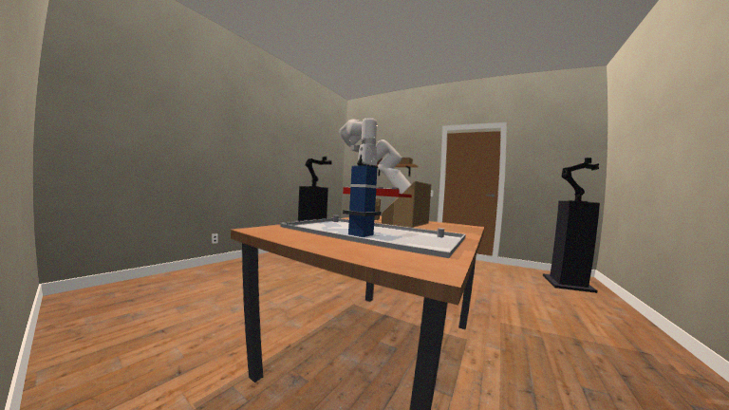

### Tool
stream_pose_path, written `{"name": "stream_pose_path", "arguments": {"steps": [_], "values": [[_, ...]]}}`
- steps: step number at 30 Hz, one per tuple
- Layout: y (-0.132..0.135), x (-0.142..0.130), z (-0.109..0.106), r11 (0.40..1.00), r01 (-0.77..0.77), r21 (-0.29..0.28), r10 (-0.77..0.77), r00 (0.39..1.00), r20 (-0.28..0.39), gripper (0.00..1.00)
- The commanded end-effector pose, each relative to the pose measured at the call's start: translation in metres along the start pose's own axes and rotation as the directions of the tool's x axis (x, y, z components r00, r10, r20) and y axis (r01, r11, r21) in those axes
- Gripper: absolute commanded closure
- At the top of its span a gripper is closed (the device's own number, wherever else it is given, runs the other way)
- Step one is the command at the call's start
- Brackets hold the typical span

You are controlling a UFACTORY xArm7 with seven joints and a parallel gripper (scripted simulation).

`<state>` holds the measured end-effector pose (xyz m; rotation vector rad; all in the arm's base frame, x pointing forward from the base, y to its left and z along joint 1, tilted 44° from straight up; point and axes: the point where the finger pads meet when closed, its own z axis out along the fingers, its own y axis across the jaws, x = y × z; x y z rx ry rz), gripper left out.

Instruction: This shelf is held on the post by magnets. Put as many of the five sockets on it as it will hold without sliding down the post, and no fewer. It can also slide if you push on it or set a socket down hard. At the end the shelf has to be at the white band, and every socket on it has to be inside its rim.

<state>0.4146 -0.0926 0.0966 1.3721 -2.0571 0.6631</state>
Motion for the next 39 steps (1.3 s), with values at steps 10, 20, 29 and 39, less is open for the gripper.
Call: {"name": "stream_pose_path", "arguments": {"steps": [10,20,29,39], "values": [[-0.001,-0.001,0.020,1.000,0.000,0.004,0.000,1.000,0.002,1.00],[-0.002,0.000,0.033,1.000,0.000,0.004,0.000,1.000,0.002,1.00],[-0.002,0.000,0.035,1.000,0.000,0.004,0.000,1.000,0.002,1.00],[-0.002,0.000,0.039,1.000,0.000,0.004,0.000,1.000,0.002,1.00]]}}
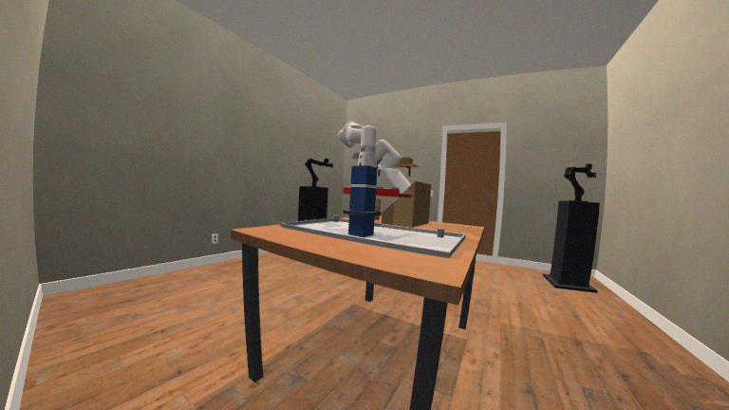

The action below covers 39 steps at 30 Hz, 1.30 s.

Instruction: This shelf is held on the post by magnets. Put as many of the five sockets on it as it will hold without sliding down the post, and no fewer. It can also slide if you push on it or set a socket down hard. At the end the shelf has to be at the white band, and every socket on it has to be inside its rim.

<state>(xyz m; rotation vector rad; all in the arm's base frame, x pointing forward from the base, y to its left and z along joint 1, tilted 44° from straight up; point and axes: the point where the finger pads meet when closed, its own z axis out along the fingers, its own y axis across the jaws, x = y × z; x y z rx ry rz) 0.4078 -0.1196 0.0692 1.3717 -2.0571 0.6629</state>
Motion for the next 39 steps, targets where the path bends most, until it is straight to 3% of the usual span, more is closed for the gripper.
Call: {"name": "stream_pose_path", "arguments": {"steps": [1,39], "values": [[-0.0010,-0.0009,-0.0005,1.000,0.000,0.004,0.000,1.000,0.002,1.00],[-0.0011,-0.0009,0.0063,1.000,0.000,0.004,0.000,1.000,0.002,1.00]]}}
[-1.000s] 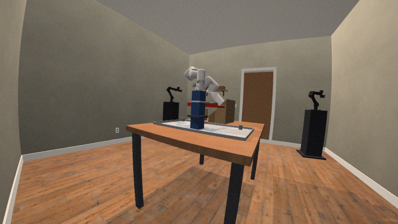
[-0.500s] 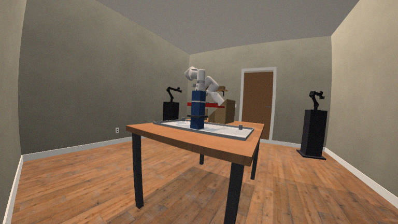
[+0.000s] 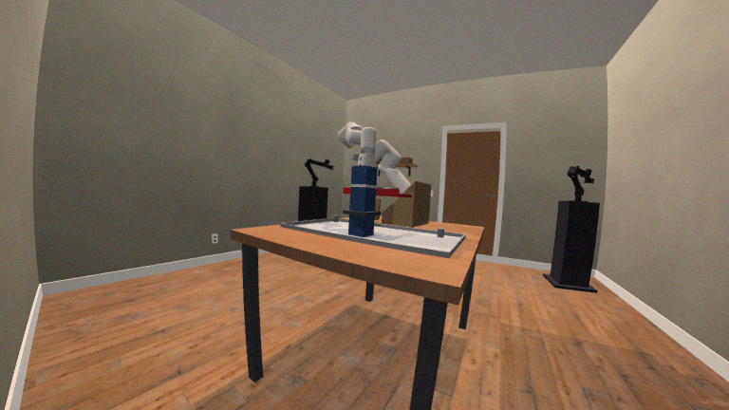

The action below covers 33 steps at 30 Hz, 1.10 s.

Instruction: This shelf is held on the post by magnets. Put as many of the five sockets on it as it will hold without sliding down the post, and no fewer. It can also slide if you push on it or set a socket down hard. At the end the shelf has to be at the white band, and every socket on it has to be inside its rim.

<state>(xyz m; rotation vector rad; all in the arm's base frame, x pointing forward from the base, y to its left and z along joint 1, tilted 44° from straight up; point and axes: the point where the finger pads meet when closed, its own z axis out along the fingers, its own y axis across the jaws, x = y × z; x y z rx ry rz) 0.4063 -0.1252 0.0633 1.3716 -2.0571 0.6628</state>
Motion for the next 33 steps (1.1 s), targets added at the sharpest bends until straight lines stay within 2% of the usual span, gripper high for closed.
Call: {"name": "stream_pose_path", "arguments": {"steps": [1,33], "values": [[-0.0010,-0.0009,-0.0020,1.000,0.000,0.004,0.000,1.000,0.002,1.00],[-0.0011,-0.0009,0.0044,1.000,0.000,0.004,0.000,1.000,0.002,1.00]]}}
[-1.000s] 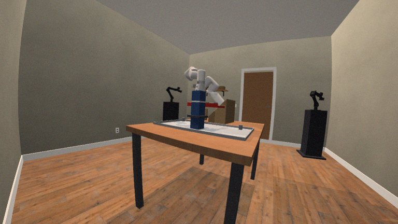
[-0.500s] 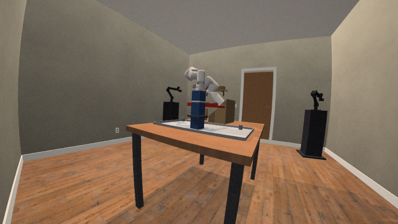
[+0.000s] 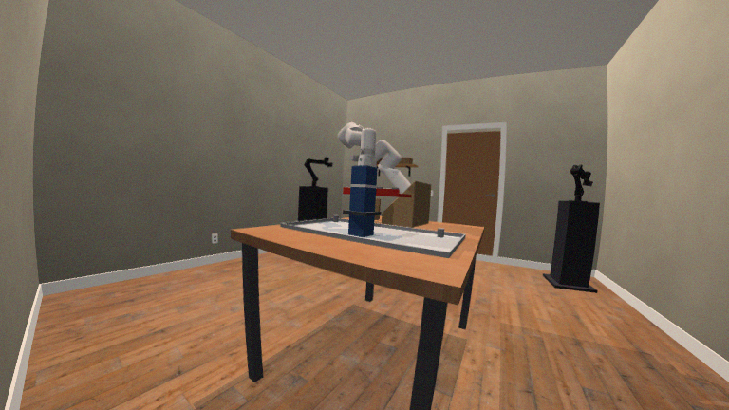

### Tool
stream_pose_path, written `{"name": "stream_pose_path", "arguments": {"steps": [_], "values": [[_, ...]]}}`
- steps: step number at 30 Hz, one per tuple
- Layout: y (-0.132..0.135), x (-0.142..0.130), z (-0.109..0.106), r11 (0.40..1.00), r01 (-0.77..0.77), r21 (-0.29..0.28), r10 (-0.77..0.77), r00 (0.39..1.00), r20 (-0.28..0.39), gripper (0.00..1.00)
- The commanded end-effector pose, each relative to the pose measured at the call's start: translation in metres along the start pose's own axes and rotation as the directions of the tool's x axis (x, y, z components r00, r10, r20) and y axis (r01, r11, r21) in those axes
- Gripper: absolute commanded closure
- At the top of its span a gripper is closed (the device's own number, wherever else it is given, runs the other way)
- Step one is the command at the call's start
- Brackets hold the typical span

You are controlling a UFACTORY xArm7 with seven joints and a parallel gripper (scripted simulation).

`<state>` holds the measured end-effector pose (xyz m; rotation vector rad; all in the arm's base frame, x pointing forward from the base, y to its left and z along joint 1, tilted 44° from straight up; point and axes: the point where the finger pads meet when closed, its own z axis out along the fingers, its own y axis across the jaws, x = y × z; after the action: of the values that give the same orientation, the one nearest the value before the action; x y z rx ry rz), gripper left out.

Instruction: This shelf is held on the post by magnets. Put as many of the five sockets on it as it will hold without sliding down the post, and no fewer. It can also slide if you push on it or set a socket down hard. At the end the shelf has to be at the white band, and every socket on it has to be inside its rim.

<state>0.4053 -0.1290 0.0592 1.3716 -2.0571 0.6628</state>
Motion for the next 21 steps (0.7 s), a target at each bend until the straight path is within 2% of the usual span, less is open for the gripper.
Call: {"name": "stream_pose_path", "arguments": {"steps": [1,21], "values": [[-0.0011,-0.0009,-0.0008,1.000,0.000,0.004,0.000,1.000,0.002,1.00],[-0.0011,-0.0010,0.0031,1.000,0.000,0.004,0.000,1.000,0.002,1.00]]}}
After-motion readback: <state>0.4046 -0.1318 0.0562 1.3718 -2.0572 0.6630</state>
